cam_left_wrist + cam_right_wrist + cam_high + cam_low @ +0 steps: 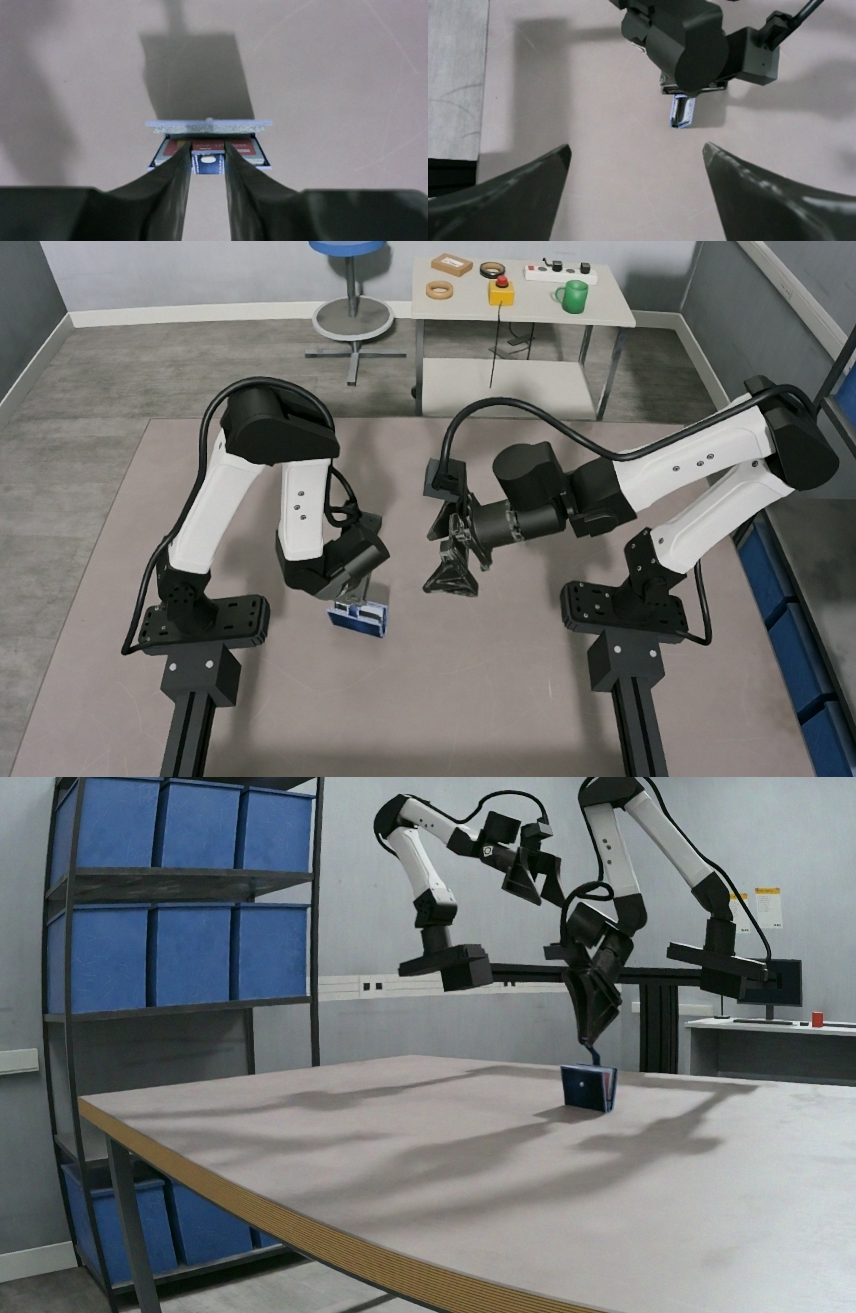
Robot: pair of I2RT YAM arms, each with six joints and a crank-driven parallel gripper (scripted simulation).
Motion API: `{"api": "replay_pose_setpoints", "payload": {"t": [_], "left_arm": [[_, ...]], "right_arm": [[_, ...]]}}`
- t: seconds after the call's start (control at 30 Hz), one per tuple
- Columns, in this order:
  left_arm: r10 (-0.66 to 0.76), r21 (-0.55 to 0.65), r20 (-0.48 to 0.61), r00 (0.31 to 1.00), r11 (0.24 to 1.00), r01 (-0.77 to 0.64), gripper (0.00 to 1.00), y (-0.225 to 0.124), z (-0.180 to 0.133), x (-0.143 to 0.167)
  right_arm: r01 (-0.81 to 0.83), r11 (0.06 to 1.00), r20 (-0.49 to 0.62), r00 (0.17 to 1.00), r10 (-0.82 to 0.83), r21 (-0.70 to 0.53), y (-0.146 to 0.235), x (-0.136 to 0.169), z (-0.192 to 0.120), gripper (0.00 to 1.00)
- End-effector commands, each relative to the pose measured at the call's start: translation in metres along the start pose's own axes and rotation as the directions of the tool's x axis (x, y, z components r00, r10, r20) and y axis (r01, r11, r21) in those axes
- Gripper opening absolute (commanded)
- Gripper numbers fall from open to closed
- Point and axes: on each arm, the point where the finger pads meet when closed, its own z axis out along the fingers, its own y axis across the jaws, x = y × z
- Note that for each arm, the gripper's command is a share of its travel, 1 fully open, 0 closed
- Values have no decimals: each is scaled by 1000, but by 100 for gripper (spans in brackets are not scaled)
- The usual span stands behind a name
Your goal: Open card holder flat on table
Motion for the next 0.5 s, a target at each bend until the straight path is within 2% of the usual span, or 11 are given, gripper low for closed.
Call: {"api": "replay_pose_setpoints", "payload": {"t": [0.0,0.07,0.2,0.47], "left_arm": [[-20,47,49,999,999,18,17,-16,-2,-20],[0,41,22,1000,999,-1,17,-12,1,-18],[-45,36,44,998,998,43,17,-14,1,-15],[-88,10,36,995,996,88,17,-8,-7,20]], "right_arm": [[1,1000,20,1000,-1,-1,1,-6,-1,100],[1,1000,20,1000,-1,-1,1,-6,-1,100],[1,1000,20,1000,-1,-1,1,-6,-1,100],[1,1000,20,1000,-1,-1,1,-6,-1,100]]}}
